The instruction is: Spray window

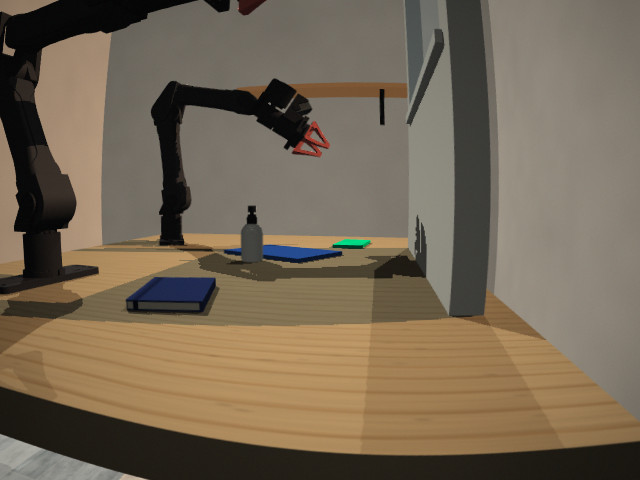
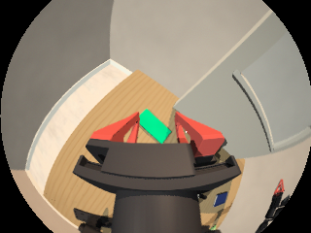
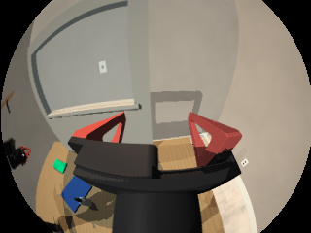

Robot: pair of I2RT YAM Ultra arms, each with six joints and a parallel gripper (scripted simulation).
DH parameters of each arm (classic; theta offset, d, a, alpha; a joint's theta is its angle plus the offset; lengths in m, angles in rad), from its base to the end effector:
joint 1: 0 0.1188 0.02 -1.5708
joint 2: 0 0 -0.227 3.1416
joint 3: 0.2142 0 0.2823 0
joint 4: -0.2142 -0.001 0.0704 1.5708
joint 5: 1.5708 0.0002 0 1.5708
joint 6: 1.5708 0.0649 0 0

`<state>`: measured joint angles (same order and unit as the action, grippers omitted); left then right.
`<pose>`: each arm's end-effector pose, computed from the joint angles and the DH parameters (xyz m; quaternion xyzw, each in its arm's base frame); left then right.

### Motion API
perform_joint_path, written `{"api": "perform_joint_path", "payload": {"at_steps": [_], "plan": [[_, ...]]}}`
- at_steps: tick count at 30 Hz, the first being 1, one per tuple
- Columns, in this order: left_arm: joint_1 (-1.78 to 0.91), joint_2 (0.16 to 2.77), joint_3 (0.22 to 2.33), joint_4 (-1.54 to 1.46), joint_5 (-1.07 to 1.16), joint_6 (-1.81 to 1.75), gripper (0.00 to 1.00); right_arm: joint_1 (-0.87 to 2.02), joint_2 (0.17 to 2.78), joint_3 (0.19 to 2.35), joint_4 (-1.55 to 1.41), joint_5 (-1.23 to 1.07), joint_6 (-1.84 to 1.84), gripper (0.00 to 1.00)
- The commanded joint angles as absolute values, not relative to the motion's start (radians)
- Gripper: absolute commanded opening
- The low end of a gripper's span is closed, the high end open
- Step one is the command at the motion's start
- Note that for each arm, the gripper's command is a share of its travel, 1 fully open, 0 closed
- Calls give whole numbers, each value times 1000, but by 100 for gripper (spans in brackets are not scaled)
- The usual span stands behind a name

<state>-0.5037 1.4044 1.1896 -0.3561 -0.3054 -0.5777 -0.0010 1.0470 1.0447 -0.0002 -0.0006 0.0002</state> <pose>0.3391 -0.1635 0.2708 -0.1049 0.8641 -0.1294 0.4749 0.3177 0.0007 0.3742 0.0002 0.7080 -0.0001 0.7062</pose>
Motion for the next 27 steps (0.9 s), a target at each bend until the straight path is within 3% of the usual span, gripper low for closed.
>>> {"api": "perform_joint_path", "payload": {"at_steps": [1,27], "plan": [[-453,1341,1169,-279,-257,-474,55,1,1016,1095,10,3,-5,100],[-92,1092,1050,-23,-28,-60,55,-4,1041,1096,-5,3,-4,100]]}}
